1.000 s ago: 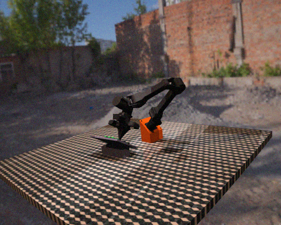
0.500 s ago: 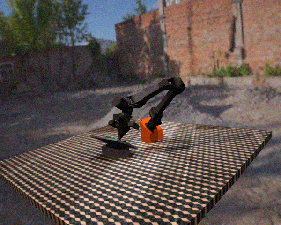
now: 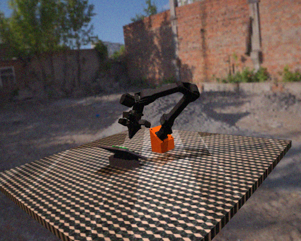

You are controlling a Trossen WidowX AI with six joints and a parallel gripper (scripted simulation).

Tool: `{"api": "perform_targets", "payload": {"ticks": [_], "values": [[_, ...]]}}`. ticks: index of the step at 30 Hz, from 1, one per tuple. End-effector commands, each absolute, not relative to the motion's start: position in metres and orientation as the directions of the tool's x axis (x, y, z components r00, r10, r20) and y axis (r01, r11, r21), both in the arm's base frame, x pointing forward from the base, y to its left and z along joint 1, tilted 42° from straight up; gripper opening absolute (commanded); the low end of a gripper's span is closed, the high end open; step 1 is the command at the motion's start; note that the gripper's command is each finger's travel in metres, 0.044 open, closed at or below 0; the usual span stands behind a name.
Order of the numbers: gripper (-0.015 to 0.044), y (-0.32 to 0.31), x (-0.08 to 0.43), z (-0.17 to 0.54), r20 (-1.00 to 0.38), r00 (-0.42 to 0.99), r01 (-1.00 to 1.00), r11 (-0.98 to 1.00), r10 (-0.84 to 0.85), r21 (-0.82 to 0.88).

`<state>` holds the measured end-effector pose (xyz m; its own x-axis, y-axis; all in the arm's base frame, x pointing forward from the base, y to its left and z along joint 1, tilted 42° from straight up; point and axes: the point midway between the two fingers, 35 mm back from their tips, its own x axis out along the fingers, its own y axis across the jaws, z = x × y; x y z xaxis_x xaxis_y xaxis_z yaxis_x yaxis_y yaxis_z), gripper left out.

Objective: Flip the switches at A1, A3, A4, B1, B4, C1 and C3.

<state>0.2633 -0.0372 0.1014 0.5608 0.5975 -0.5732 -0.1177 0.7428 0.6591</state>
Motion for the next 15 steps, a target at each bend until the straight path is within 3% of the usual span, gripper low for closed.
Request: {"api": "perform_targets", "payload": {"ticks": [1, 8, 15], "values": [[0.0, -0.04, 0.26, 0.108, -0.567, 0.561, -0.132, 0.741, 0.603, 0.658], [0.0, -0.085, 0.282, 0.081, -0.568, 0.563, -0.133, 0.743, 0.601, 0.655], [0.0, -0.07, 0.298, 0.065, -0.577, 0.546, -0.134, 0.743, 0.607, 0.655]]}}
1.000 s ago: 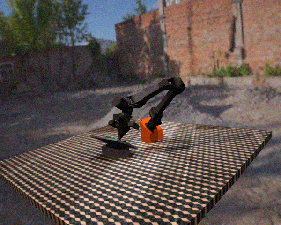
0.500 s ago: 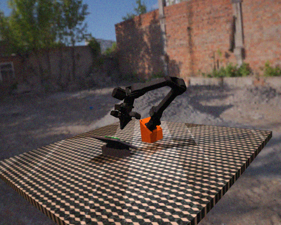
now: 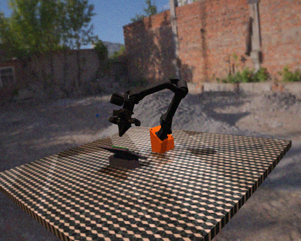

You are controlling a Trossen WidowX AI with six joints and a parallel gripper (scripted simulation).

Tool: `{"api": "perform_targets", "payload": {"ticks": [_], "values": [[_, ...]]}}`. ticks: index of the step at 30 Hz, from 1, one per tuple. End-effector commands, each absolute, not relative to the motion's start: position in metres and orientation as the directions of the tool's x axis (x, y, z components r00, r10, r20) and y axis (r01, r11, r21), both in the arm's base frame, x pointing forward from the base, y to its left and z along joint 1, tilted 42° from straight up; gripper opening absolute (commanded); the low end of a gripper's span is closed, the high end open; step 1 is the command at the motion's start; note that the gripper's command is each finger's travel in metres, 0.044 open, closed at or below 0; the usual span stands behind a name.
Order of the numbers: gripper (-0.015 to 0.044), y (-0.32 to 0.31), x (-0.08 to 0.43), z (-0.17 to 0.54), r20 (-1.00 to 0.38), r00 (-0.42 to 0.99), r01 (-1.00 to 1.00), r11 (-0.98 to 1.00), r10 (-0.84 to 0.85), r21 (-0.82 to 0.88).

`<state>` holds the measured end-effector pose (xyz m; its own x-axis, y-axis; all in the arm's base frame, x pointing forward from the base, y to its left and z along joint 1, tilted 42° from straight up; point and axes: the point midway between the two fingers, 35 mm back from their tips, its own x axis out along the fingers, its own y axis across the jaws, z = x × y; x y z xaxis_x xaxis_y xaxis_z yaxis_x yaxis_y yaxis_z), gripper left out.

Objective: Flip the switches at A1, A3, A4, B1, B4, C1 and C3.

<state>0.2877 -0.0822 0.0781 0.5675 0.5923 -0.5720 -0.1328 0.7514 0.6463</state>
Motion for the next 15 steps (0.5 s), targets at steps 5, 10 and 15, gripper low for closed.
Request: {"api": "perform_targets", "payload": {"ticks": [5, 10, 15], "values": [[0.0, -0.065, 0.3028, 0.0612, -0.579, 0.542, -0.134, 0.743, 0.609, 0.656], [0.0, -0.065, 0.3028, 0.0612, -0.579, 0.542, -0.134, 0.743, 0.609, 0.656], [0.0, -0.0593, 0.3079, 0.0563, -0.578, 0.543, -0.135, 0.742, 0.609, 0.656]]}}
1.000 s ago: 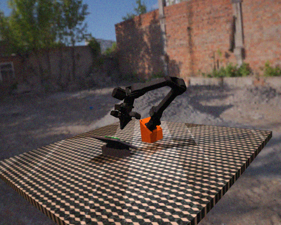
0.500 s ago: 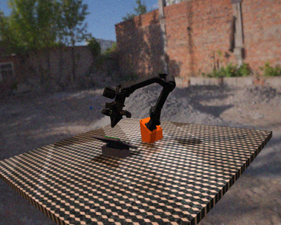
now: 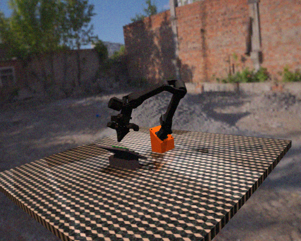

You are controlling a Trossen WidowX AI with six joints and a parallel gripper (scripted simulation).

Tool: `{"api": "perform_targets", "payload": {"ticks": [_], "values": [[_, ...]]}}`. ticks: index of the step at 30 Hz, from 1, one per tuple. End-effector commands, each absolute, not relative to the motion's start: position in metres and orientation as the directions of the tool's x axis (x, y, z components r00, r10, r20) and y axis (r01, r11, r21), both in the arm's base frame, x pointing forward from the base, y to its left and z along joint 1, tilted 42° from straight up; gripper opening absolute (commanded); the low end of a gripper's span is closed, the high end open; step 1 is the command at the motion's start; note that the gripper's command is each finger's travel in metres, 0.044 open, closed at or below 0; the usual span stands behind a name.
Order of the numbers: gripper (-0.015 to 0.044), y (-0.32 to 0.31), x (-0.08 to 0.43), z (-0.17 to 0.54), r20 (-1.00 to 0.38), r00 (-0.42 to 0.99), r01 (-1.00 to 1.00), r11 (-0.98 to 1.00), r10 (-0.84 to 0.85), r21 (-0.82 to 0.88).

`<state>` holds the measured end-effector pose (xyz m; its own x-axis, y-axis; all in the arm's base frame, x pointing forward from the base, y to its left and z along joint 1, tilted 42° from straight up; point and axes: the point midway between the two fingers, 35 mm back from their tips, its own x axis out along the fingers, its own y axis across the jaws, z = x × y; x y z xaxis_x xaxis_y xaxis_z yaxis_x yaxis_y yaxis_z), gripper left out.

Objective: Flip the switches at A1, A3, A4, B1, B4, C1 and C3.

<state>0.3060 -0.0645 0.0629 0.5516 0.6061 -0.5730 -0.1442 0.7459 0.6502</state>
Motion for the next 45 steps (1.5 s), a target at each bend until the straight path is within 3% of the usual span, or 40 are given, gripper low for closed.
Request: {"api": "perform_targets", "payload": {"ticks": [1, 45], "values": [[0.0, -0.0588, 0.3083, 0.0559, -0.578, 0.543, -0.135, 0.742, 0.61, 0.656], [0.0, -0.0502, 0.3165, 0.0479, -0.577, 0.543, -0.135, 0.742, 0.61, 0.656]]}}
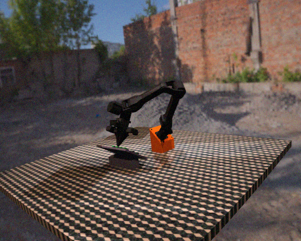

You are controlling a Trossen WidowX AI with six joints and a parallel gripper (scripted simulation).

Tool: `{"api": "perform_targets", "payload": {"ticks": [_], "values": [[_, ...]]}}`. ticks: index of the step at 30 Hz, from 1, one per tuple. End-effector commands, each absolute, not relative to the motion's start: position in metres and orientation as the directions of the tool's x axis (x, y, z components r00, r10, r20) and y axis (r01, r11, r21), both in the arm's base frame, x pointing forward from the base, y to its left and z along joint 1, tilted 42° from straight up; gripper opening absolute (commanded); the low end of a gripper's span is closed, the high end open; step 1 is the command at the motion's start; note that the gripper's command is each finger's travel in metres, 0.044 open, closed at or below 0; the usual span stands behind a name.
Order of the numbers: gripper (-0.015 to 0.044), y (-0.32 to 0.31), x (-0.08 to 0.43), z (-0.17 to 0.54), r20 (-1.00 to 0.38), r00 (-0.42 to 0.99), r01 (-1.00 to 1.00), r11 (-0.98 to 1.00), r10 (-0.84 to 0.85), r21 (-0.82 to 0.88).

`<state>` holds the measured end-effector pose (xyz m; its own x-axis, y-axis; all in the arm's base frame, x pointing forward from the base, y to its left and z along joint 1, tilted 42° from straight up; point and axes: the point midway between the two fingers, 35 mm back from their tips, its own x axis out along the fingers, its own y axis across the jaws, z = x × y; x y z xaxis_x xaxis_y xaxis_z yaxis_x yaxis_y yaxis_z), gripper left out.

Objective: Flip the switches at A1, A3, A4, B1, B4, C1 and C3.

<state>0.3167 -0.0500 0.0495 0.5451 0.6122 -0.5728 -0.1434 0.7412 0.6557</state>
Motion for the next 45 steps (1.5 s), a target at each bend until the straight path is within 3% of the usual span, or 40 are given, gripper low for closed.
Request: {"api": "perform_targets", "payload": {"ticks": [1, 45], "values": [[0.0, -0.0501, 0.3166, 0.0478, -0.577, 0.543, -0.135, 0.742, 0.61, 0.656], [0.0, -0.0466, 0.3199, 0.0445, -0.577, 0.543, -0.135, 0.742, 0.61, 0.656]]}}
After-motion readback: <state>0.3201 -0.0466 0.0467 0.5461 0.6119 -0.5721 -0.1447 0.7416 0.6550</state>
